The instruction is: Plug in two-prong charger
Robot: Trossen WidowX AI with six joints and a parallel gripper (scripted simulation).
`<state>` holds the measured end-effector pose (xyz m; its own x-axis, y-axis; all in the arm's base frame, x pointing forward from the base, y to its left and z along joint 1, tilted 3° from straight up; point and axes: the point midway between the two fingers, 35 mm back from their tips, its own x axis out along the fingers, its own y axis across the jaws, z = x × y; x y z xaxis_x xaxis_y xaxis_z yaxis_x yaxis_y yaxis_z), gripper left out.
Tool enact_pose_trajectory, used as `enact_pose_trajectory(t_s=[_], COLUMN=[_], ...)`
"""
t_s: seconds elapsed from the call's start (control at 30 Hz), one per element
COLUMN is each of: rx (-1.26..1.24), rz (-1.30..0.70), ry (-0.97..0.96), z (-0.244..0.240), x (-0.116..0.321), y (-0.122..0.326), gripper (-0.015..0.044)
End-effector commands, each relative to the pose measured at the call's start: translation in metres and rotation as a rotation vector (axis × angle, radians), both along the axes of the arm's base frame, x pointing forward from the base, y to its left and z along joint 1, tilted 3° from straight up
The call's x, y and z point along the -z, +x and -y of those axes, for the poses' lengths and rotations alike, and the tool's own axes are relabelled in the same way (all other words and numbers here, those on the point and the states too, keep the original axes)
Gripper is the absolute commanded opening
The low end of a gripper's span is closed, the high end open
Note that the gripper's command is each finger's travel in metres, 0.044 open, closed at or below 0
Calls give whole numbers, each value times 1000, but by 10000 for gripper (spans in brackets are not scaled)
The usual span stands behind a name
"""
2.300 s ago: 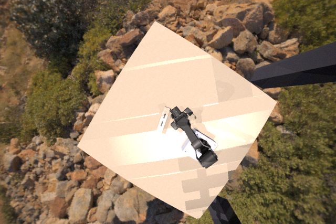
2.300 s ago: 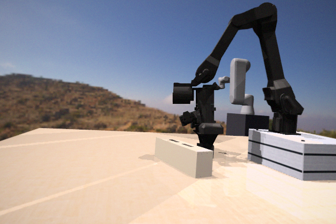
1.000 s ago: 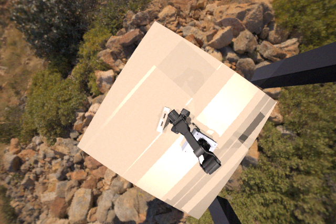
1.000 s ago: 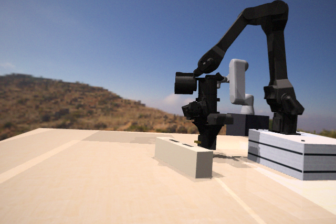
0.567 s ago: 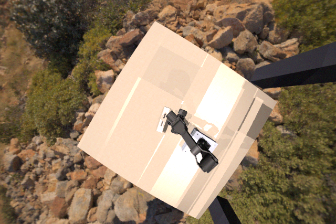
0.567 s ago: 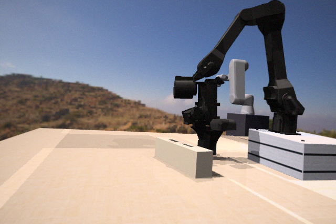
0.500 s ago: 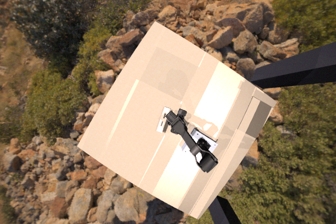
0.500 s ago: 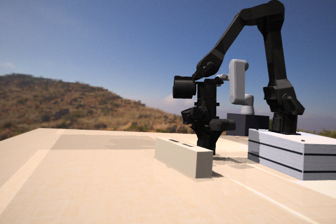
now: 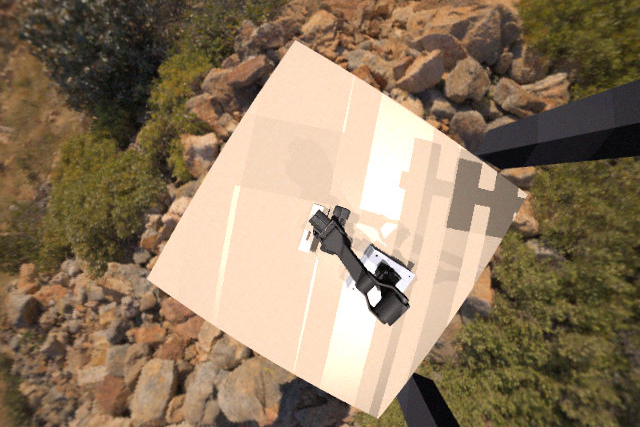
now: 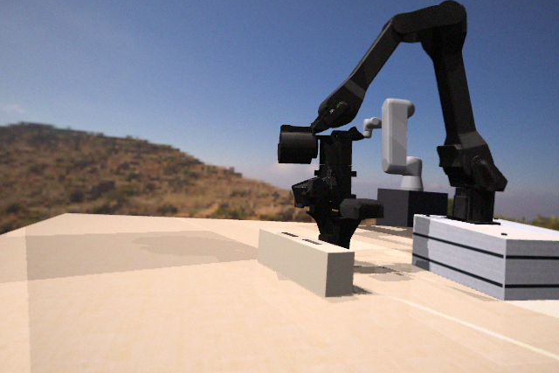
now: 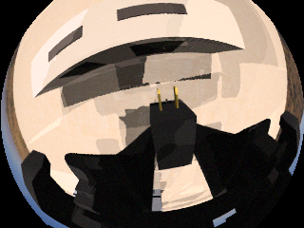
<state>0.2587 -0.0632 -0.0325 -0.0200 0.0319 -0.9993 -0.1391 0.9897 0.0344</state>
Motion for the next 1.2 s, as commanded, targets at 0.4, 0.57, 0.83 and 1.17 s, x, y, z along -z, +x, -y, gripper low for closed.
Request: enact_pose_trajectory(t_s=[0.4, 0.57, 0.83, 1.17], rx=[-16, -18, -18, -18], rz=[-7, -7, -7, -7], ry=[0, 0, 0, 0], z=[-5, -5, -5, -5], x=[3, 4, 4, 4], y=[19, 21, 21, 22], gripper=[0, 0, 0, 0])
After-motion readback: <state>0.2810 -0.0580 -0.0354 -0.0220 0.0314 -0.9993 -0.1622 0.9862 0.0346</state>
